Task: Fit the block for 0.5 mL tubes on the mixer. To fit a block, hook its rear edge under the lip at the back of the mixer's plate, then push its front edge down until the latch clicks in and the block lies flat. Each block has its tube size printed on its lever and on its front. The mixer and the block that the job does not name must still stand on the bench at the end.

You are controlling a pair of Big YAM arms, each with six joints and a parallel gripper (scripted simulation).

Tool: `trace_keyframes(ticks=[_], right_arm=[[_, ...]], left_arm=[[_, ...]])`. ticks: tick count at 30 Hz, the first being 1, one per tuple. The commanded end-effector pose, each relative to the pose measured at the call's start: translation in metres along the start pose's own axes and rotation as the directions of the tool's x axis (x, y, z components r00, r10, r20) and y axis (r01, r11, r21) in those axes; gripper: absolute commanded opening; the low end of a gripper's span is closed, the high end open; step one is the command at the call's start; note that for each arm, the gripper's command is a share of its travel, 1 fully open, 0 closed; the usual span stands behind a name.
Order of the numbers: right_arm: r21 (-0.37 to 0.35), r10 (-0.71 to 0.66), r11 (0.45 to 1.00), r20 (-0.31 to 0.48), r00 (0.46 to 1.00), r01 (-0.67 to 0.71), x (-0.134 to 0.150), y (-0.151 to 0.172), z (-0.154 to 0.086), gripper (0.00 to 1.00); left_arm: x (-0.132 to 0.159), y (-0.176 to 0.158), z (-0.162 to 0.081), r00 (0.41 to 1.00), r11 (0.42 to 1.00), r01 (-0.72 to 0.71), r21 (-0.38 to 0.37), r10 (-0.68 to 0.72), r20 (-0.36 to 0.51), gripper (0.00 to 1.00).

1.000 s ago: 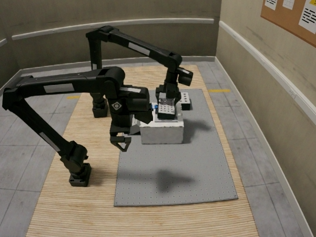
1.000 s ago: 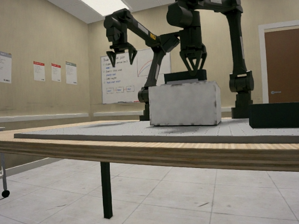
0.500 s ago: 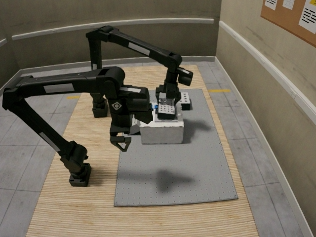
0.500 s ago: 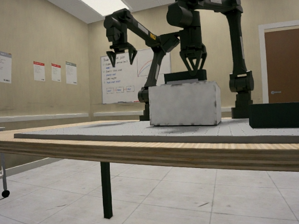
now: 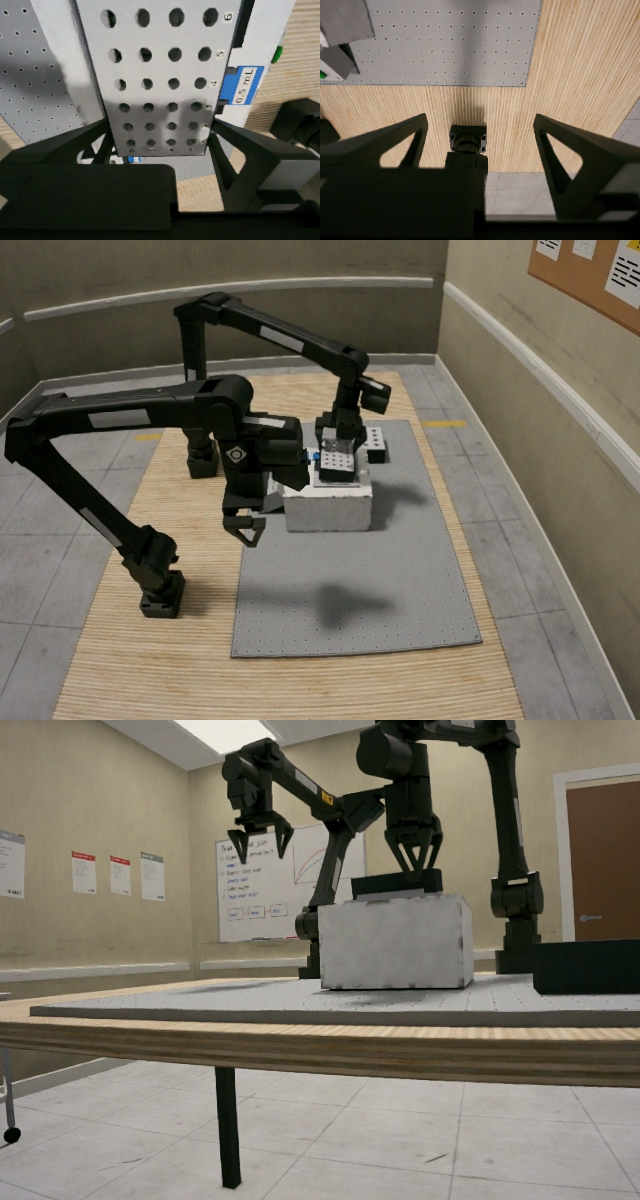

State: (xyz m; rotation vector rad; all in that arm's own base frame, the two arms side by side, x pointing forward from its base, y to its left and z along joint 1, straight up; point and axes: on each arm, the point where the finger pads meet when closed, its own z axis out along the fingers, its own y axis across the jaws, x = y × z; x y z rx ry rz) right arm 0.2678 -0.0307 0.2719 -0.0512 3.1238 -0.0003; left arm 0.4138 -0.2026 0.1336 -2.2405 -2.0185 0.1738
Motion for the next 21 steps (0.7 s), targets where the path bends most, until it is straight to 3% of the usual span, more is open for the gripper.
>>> trace_keyframes(ticks=[1, 21], right_arm=[[0.001, 0.019, 1.000, -0.014, 1.000, -0.019, 0.001, -0.001, 0.000, 1.00], [0.007, 0.019, 1.000, 0.033, 0.999, -0.019, -0.009, -0.003, -0.018, 1.00]], left_arm=[[-0.015, 0.022, -0.046, 0.999, 0.995, -0.011, -0.099, 0.015, 0.041, 0.00], [-0.015, 0.022, -0.046, 0.999, 0.995, -0.014, -0.098, 0.018, 0.040, 0.00]])
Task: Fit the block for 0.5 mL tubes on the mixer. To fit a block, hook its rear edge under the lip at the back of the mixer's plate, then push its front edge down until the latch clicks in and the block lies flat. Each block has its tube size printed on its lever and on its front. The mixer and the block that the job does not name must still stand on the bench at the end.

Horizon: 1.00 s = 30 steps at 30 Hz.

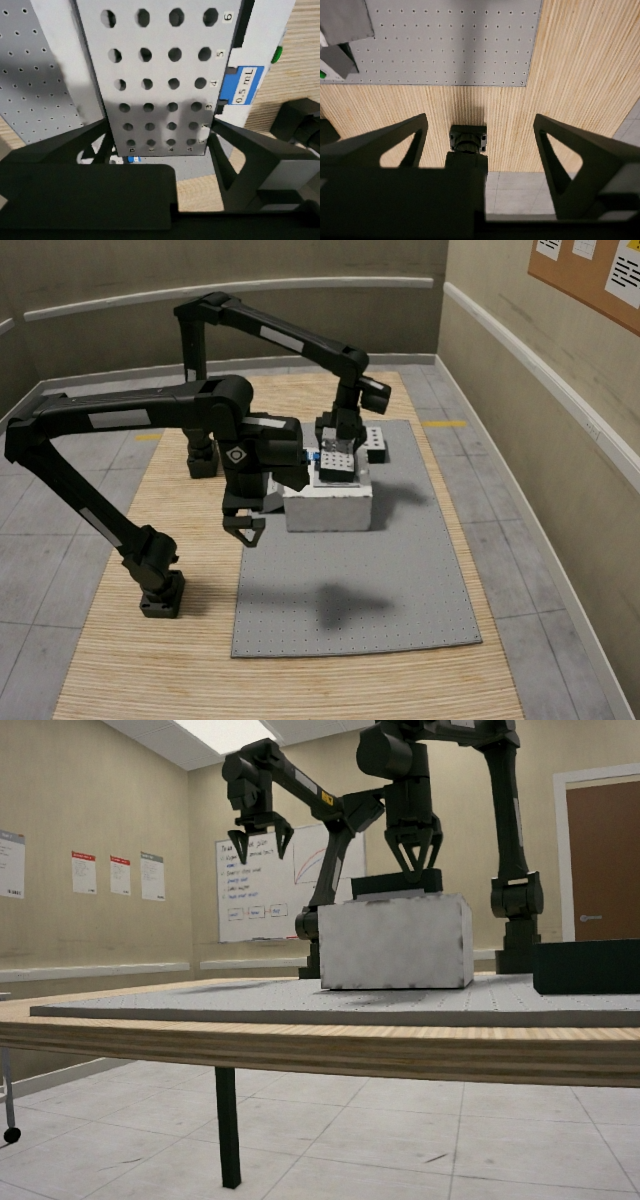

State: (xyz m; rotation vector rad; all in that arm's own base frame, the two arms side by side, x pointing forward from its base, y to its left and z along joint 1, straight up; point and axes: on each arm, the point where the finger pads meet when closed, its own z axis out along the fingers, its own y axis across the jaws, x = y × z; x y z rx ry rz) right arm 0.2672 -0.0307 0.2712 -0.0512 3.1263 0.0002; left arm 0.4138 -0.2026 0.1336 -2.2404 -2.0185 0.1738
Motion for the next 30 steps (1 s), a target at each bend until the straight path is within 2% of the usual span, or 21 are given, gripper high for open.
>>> trace_keyframes(ticks=[1, 15, 21, 30], right_arm=[[0.007, 0.018, 1.000, 0.037, 0.999, -0.019, -0.010, -0.003, -0.019, 1.00], [0.009, 0.018, 1.000, 0.050, 0.999, -0.019, -0.013, -0.003, -0.023, 1.00], [0.009, 0.018, 1.000, 0.053, 0.998, -0.019, -0.013, -0.003, -0.024, 1.00], [0.004, 0.018, 1.000, 0.016, 1.000, -0.018, -0.006, -0.002, -0.010, 1.00]], left_arm=[[-0.016, 0.022, -0.046, 0.999, 0.995, -0.014, -0.098, 0.018, 0.040, 0.00], [-0.016, 0.021, -0.046, 0.999, 0.995, -0.016, -0.097, 0.020, 0.040, 0.00], [-0.017, 0.025, -0.035, 0.999, 0.995, -0.018, -0.103, 0.022, 0.032, 0.00], [-0.008, 0.031, -0.032, 1.000, 0.997, 0.004, -0.072, -0.002, 0.021, 0.00]])
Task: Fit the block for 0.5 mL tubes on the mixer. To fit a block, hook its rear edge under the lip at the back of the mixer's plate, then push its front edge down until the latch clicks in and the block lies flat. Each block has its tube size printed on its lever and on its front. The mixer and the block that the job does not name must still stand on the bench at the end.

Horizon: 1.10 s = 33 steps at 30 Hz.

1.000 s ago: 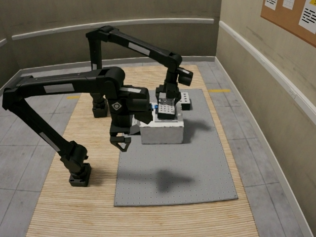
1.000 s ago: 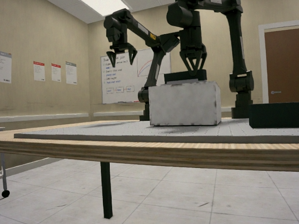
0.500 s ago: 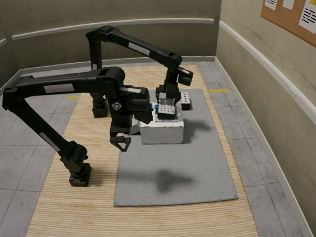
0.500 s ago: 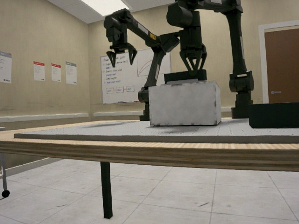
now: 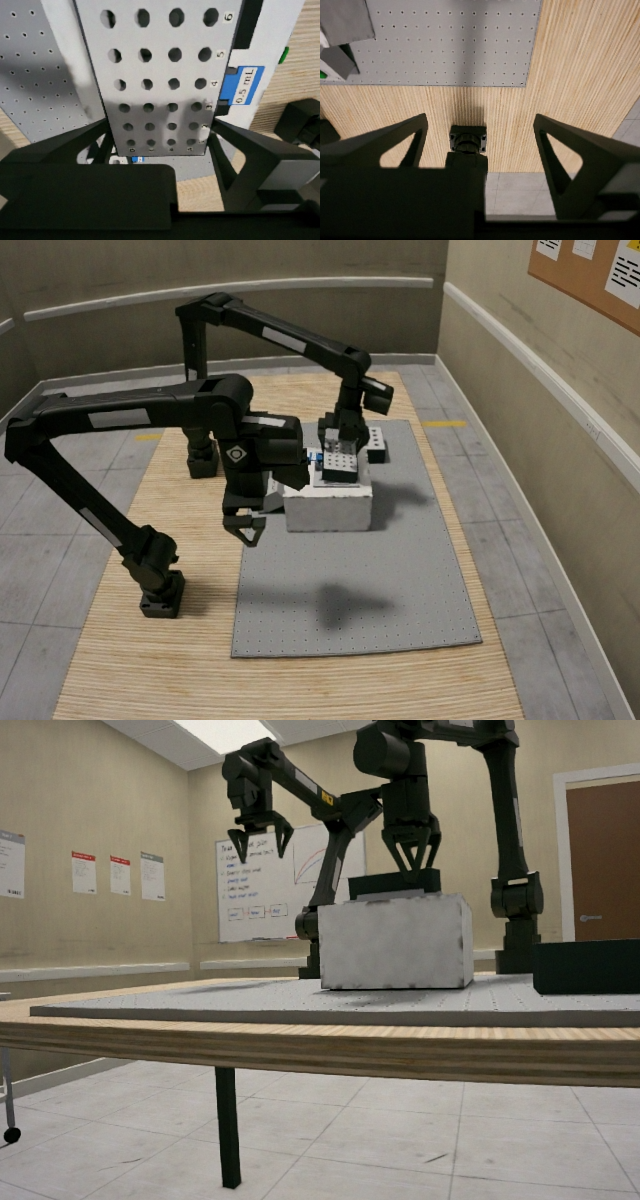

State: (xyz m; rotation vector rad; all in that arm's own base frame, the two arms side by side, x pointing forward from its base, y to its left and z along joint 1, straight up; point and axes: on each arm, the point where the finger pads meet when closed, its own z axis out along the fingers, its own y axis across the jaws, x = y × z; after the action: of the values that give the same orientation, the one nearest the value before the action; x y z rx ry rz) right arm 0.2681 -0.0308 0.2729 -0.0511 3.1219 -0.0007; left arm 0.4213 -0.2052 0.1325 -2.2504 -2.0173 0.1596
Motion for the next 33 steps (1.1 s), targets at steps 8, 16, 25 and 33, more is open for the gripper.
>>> trace_keyframes(ticks=[8, 16, 25, 33], right_arm=[[0.001, 0.018, 1.000, -0.011, 1.000, -0.018, 0.000, -0.001, 0.001, 1.00], [0.005, 0.018, 1.000, 0.020, 1.000, -0.018, -0.007, -0.002, -0.011, 1.00], [0.006, 0.018, 1.000, 0.034, 0.999, -0.018, -0.010, -0.002, -0.016, 1.00], [0.008, 0.018, 1.000, 0.043, 0.999, -0.018, -0.011, -0.003, -0.019, 1.00]], left_arm=[[-0.006, 0.022, -0.031, 1.000, 0.996, 0.014, -0.088, -0.012, 0.019, 0.00], [-0.006, 0.021, -0.031, 1.000, 0.996, 0.013, -0.093, -0.012, 0.014, 0.00], [-0.006, 0.021, -0.032, 1.000, 0.995, 0.016, -0.097, -0.015, 0.012, 0.00], [-0.005, 0.020, -0.032, 1.000, 0.995, 0.020, -0.101, -0.019, 0.004, 0.00]])
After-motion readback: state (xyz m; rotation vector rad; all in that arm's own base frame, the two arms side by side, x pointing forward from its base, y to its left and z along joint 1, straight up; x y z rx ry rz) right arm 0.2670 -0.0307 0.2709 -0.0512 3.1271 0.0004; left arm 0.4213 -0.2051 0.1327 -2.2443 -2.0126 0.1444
